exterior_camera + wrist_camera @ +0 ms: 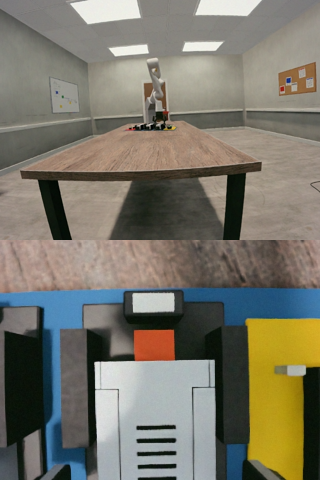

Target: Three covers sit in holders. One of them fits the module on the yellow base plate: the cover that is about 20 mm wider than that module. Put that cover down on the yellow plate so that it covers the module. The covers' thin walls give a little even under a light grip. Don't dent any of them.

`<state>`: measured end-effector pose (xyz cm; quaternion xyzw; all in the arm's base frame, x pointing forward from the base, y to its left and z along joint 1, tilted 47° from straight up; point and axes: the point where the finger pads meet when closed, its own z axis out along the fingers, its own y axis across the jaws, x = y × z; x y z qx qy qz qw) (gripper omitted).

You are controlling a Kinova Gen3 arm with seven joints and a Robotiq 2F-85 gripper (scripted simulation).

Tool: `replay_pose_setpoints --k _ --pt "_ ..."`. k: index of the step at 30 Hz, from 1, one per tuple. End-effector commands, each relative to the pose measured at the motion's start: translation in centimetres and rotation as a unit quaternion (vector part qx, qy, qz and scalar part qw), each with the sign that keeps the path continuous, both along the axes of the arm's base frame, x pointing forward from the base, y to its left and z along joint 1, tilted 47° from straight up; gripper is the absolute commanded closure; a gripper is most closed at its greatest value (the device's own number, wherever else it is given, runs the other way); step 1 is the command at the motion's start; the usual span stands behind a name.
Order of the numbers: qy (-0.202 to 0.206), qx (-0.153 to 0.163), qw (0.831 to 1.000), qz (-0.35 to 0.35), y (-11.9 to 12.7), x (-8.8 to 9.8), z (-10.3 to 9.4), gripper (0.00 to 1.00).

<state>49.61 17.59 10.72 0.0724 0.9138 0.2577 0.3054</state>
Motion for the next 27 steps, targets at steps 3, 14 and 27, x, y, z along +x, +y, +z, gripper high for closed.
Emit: replay_pose_setpoints --k 3,14,27 --pt "0.0 0.0 1.0 0.0 0.01 0.07 -0.03 0.0" --pt "0.0 0.0 1.0 0.0 0.4 0.6 -0.64 0.0" --pt "0.0 0.0 1.0 0.0 0.4 0.6 -0.64 0.3"
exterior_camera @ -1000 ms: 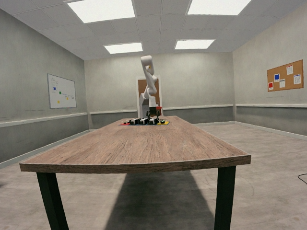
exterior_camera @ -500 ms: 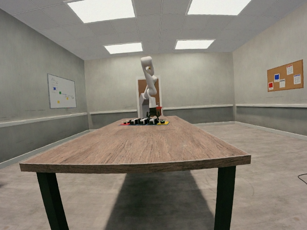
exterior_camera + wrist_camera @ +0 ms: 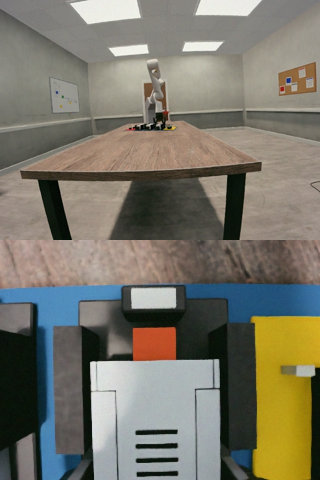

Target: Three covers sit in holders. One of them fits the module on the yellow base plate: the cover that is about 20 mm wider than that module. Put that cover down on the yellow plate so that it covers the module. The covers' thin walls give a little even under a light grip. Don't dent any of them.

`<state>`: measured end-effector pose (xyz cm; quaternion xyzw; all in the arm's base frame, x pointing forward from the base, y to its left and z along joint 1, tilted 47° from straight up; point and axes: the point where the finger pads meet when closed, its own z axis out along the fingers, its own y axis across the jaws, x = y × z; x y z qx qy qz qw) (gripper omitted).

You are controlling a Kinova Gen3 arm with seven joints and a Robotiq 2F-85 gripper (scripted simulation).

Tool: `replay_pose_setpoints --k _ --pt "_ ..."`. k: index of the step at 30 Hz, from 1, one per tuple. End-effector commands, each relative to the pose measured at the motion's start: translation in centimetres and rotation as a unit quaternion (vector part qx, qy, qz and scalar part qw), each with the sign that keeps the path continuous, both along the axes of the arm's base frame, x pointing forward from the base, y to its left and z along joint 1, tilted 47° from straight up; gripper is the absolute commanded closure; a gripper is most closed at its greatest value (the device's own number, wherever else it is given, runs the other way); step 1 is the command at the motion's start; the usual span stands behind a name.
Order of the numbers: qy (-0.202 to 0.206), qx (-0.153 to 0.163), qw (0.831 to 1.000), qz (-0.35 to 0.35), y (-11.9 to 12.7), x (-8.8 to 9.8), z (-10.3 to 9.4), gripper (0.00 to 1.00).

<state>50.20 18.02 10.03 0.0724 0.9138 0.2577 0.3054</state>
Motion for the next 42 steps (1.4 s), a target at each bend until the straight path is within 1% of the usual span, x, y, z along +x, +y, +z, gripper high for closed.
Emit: replay_pose_setpoints --k 1,26,27,42 --pt "0.0 0.0 1.0 0.0 -0.03 0.01 0.04 0.3" --pt "0.0 0.0 1.0 0.0 -0.03 0.01 0.04 0.3" --pt "0.0 0.0 1.0 0.0 -0.03 0.01 0.04 1.0" --pt "0.0 0.0 1.0 0.0 -0.03 0.01 0.04 1.0"
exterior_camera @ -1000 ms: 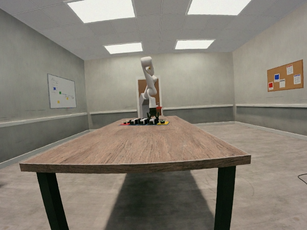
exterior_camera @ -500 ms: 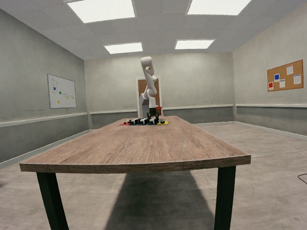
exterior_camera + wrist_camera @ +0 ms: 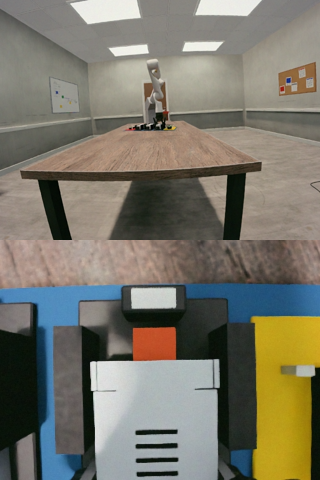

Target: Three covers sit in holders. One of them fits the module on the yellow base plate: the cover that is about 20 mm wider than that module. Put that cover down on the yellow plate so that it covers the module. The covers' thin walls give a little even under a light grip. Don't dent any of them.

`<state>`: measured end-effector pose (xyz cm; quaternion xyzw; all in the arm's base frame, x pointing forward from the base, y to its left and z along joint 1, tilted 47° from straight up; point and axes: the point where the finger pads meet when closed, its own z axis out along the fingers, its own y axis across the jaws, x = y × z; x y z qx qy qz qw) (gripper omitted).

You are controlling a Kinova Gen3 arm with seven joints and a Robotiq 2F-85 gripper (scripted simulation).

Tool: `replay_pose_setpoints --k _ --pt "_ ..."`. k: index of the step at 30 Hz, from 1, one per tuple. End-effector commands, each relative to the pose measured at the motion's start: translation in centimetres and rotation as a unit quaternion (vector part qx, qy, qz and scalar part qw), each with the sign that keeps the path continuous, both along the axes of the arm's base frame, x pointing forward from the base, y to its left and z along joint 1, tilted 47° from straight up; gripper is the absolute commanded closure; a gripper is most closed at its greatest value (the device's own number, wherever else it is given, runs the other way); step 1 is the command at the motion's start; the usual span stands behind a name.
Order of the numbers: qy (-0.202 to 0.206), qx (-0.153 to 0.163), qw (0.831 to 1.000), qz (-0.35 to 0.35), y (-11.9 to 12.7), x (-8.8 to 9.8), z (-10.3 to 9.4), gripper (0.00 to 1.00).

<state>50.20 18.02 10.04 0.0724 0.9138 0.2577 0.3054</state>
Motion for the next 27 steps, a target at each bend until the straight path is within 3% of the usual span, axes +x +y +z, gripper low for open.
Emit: replay_pose_setpoints --k 1,18,19,27 --pt "0.0 0.0 1.0 0.0 -0.03 0.01 0.04 1.0" --pt "0.0 0.0 1.0 0.0 -0.03 0.01 0.04 1.0" --pt "0.0 0.0 1.0 0.0 -0.03 0.01 0.04 0.0" --pt "0.0 0.0 1.0 0.0 -0.03 0.01 0.04 0.0"
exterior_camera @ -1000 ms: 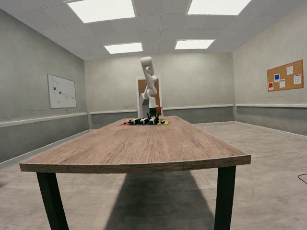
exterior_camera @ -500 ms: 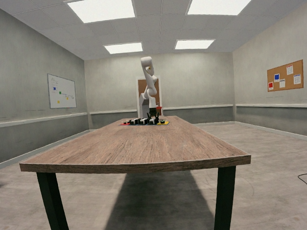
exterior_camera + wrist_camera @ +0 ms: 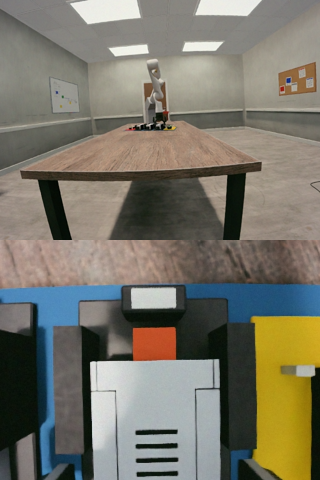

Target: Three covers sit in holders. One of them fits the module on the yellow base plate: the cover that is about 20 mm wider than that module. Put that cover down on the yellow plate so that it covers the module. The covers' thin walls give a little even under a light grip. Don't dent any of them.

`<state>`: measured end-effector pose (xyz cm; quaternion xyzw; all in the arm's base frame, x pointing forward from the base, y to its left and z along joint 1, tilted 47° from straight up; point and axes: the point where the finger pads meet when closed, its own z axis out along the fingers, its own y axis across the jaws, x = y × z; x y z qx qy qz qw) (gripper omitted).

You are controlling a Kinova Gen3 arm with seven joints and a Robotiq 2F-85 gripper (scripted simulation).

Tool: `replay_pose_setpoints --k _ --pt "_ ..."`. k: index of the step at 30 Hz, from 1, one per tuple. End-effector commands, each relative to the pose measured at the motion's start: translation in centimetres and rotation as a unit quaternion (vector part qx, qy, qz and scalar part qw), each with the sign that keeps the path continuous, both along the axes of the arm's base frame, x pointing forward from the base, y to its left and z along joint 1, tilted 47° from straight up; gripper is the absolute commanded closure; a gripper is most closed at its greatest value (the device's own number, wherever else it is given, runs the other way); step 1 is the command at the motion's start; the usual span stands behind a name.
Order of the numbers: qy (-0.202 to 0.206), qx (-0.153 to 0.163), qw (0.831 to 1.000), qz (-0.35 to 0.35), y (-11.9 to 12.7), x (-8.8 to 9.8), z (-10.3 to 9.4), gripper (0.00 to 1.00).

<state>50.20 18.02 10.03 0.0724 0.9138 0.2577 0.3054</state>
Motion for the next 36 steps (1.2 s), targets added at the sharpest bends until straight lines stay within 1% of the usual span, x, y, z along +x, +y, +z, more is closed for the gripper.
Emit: replay_pose_setpoints --k 1,25,35,36 --pt "0.0 0.0 1.0 0.0 0.0 0.0 0.0 0.0" --pt "0.0 0.0 1.0 0.0 0.0 0.0 0.0 0.0" --pt "0.0 0.0 1.0 0.0 -2.6 -3.6 4.1 0.0" --pt "0.0 0.0 1.0 0.0 -2.6 -3.6 4.1 0.0"
